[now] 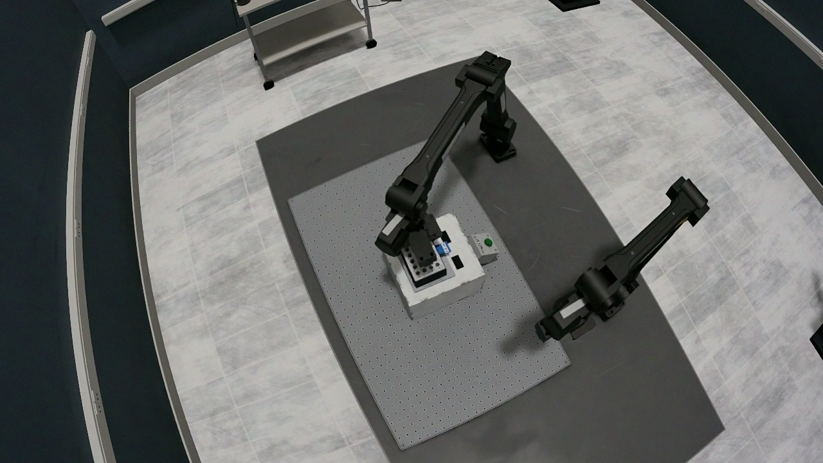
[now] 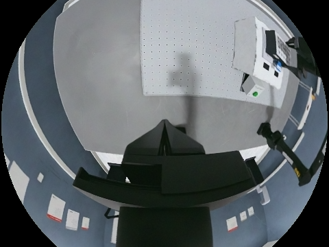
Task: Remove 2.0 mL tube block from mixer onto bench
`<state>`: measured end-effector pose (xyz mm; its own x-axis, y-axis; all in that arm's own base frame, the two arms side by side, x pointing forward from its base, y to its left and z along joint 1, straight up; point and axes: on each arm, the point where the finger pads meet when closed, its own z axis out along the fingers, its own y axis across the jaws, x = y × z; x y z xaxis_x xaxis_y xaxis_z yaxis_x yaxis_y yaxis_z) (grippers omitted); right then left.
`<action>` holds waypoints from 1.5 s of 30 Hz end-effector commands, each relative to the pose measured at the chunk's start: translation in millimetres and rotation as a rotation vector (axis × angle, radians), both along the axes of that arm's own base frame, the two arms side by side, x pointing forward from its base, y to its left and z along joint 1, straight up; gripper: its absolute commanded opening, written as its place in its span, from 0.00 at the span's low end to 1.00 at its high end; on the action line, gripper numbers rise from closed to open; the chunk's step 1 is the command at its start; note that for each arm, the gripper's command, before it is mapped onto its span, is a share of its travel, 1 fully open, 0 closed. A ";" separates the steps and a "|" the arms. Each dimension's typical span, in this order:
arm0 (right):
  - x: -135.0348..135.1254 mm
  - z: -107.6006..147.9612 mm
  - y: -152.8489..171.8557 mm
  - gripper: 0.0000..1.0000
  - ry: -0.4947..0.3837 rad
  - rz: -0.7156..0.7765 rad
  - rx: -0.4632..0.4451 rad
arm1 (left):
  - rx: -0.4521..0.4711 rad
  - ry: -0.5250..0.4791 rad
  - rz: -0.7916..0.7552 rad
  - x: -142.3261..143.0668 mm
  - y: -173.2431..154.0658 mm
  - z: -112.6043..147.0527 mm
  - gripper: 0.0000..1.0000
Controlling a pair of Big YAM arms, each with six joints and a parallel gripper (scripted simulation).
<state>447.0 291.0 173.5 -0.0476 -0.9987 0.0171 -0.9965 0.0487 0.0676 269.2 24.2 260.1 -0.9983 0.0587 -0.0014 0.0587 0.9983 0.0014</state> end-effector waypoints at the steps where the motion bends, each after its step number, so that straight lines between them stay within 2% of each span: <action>1: -8.4 36.1 7.2 0.00 -0.045 0.014 0.036 | 0.005 -0.024 0.005 -1.0 -2.7 2.4 0.00; 11: -11.6 36.4 5.5 0.00 -0.031 0.040 0.030 | 0.003 0.002 0.006 0.6 -2.4 -4.9 0.00; 27: -12.1 36.7 5.9 0.00 -0.030 0.053 0.032 | 0.006 -0.040 0.006 15.3 -0.9 13.6 0.00; 45: -12.5 37.2 6.4 0.00 -0.029 0.056 0.034 | 0.009 -0.086 0.005 13.9 -0.6 28.0 0.00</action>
